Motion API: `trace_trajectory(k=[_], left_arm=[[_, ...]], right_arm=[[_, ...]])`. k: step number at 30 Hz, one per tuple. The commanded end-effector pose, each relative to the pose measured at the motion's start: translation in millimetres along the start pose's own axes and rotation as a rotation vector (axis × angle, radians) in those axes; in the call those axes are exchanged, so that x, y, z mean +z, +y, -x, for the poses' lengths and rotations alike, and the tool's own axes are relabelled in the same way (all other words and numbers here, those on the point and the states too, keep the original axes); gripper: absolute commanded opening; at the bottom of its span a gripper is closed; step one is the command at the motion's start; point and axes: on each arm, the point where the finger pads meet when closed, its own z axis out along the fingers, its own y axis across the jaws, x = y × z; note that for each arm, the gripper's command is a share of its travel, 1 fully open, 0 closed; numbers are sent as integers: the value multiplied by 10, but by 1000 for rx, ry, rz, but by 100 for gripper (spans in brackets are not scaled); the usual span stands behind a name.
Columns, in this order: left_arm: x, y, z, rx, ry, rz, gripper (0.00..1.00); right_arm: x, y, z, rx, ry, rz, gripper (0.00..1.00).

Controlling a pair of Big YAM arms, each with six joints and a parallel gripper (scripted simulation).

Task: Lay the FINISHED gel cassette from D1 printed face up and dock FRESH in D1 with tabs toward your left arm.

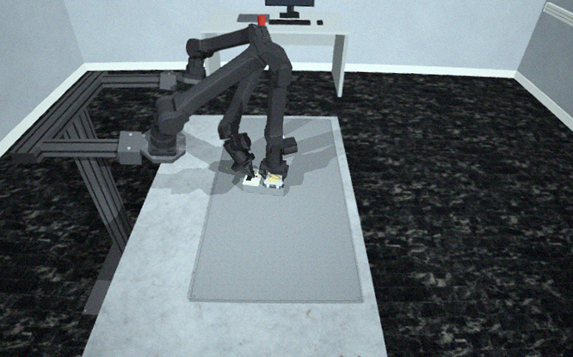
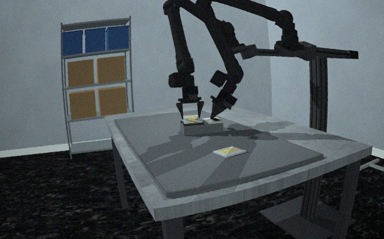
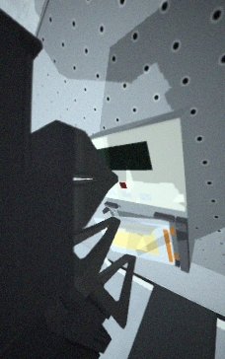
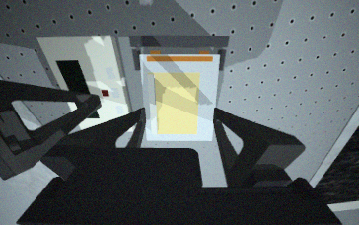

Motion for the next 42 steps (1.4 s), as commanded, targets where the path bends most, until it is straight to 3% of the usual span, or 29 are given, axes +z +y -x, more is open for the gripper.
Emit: trace_trajectory(k=[1,42], left_arm=[[247,704,285,33,-60,130,0],[247,704,285,33,-60,130,0]], right_arm=[[45,-15,64,1,-2,-3,0],[53,-16,123,1,-2,-3,0]])
